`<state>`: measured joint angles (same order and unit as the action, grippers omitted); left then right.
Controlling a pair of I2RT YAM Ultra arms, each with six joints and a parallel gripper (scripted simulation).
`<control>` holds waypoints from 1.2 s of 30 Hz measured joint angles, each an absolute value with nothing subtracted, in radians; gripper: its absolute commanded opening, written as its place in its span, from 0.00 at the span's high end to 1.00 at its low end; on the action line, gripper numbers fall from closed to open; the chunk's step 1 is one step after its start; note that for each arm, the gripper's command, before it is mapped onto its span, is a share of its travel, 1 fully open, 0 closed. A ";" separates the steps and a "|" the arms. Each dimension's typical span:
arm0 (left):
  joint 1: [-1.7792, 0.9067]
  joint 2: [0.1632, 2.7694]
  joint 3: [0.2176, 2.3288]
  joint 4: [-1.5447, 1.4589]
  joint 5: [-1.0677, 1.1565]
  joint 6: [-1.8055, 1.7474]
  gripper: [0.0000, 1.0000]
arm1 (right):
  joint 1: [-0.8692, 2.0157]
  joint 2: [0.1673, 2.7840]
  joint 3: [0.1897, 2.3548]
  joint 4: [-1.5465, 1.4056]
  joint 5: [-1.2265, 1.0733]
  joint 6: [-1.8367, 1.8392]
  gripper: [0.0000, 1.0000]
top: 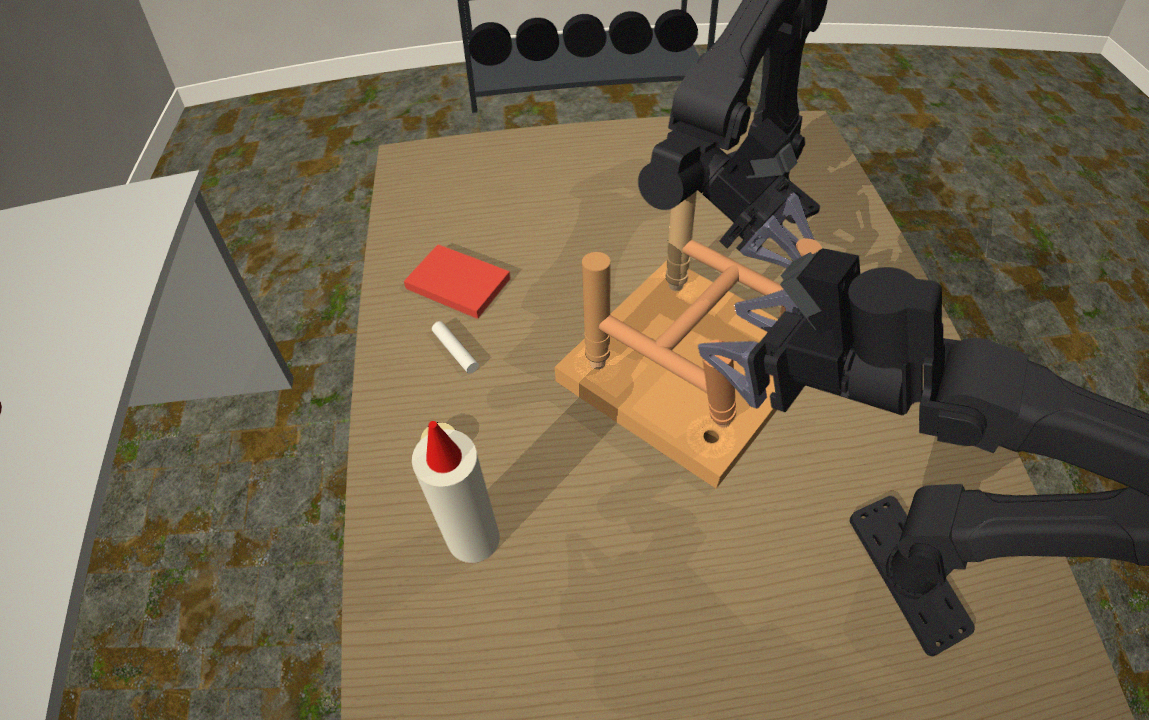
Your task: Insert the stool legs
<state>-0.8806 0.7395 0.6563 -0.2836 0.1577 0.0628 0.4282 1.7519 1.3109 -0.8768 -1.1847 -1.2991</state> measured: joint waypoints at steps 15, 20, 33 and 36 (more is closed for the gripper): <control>-0.881 0.739 0.656 -0.281 0.158 0.063 0.31 | 0.428 1.752 1.311 -0.877 -1.185 -1.299 0.72; -0.879 0.737 0.641 -0.273 0.158 0.063 0.31 | 0.428 1.752 1.311 -0.877 -1.185 -1.299 0.72; -0.879 0.735 0.576 -0.233 0.159 0.063 0.31 | 0.428 1.752 1.311 -0.877 -1.185 -1.299 0.72; -0.879 0.731 0.561 -0.217 0.159 0.063 0.31 | 0.428 1.752 1.311 -0.877 -1.185 -1.299 0.72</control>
